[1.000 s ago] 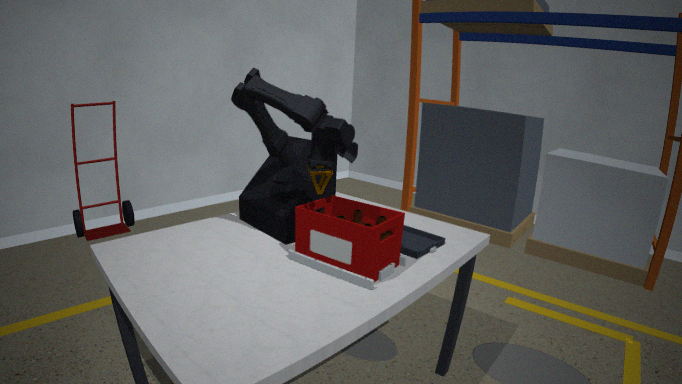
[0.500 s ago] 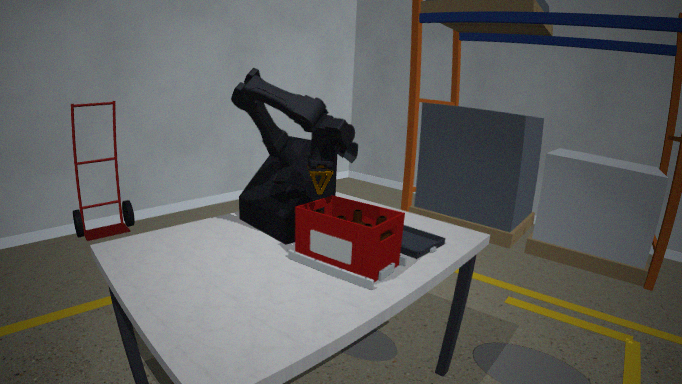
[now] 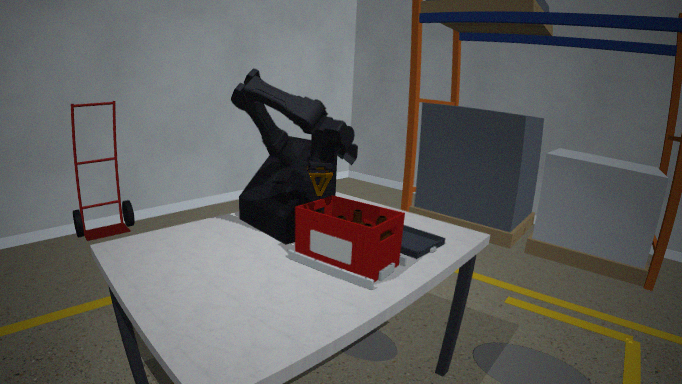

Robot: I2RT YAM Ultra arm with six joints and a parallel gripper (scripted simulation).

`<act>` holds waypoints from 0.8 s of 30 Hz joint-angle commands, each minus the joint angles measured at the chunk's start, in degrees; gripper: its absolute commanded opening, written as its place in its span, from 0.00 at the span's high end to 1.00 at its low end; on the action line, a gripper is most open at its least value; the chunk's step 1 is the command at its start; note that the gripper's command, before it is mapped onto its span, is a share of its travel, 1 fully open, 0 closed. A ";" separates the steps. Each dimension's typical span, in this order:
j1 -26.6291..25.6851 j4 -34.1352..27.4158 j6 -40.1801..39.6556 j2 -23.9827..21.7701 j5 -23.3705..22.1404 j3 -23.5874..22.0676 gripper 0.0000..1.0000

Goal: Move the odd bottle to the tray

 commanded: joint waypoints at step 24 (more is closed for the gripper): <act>-2.21 8.94 -5.39 -0.31 -0.38 -3.42 0.39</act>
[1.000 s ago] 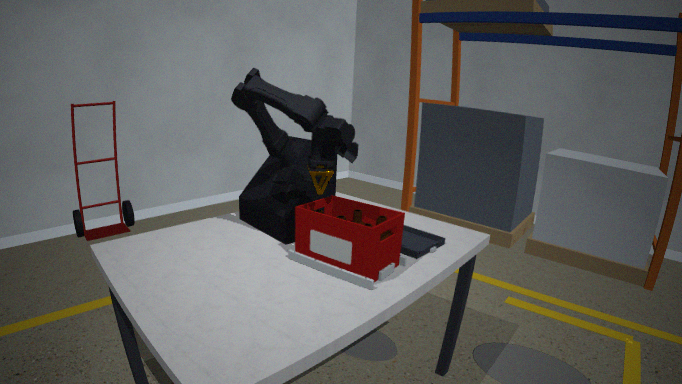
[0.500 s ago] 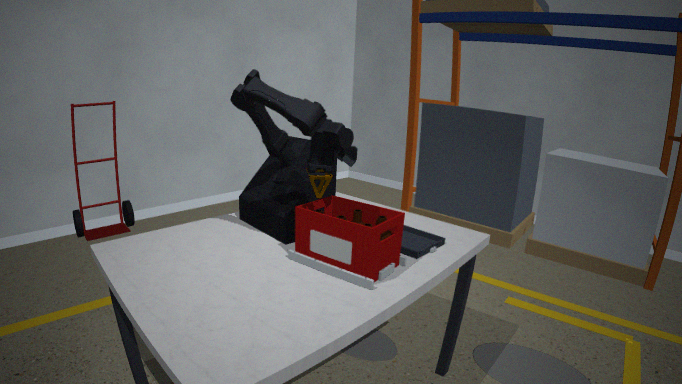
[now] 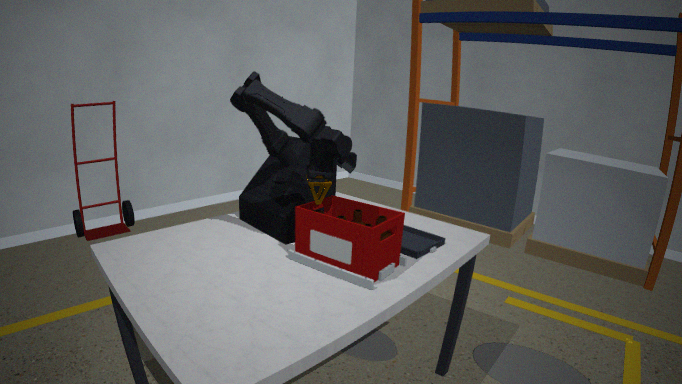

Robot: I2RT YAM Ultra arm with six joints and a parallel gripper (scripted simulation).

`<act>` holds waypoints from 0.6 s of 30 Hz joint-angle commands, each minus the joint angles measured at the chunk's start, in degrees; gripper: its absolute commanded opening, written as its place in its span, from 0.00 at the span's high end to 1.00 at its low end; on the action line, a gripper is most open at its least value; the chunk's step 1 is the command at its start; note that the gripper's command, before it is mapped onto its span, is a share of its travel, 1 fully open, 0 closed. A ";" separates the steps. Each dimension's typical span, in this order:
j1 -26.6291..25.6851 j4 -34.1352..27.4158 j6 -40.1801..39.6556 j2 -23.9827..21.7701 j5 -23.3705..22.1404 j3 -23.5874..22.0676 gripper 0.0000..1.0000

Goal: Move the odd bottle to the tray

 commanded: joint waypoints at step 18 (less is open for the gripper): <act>-0.55 5.45 -3.08 0.31 -0.53 -1.61 0.39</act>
